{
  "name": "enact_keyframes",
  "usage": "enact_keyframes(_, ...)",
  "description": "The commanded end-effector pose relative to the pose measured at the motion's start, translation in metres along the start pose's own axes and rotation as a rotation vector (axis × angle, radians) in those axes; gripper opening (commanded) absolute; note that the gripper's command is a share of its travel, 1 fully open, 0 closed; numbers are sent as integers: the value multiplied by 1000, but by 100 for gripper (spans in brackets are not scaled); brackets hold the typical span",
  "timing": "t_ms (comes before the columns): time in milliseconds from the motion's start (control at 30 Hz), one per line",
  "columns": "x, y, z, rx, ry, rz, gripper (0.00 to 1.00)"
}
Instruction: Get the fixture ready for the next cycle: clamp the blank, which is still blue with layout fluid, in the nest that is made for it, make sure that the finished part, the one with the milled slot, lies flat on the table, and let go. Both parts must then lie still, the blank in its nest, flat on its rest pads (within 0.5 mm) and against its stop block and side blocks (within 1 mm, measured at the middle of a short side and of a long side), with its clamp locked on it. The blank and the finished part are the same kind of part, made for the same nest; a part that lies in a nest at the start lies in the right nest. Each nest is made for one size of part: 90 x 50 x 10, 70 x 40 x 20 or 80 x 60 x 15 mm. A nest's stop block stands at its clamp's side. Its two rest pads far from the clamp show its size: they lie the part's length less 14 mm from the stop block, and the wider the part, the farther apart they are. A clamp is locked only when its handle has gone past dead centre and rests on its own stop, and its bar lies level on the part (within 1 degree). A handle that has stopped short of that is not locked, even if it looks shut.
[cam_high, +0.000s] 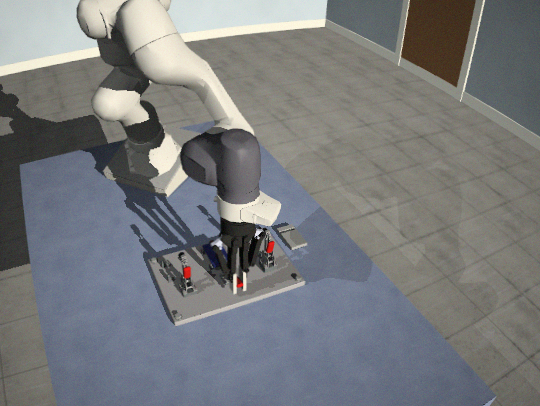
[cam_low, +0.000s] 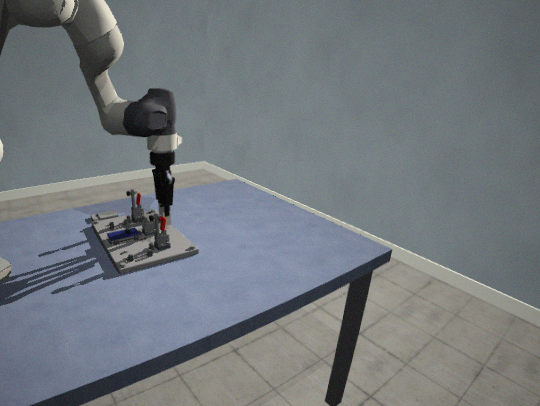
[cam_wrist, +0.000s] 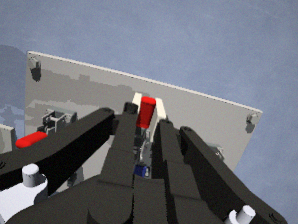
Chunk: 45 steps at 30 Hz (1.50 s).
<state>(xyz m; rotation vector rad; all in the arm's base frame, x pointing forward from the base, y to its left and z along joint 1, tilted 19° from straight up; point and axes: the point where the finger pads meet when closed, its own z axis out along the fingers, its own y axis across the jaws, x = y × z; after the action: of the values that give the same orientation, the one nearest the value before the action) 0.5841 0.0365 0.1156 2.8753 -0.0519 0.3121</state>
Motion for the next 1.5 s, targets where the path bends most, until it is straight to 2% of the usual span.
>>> enact_keyframes(0,0,0,3,1,1,-4,0)
enact_keyframes(1467,3,0,9,1,1,-4,0)
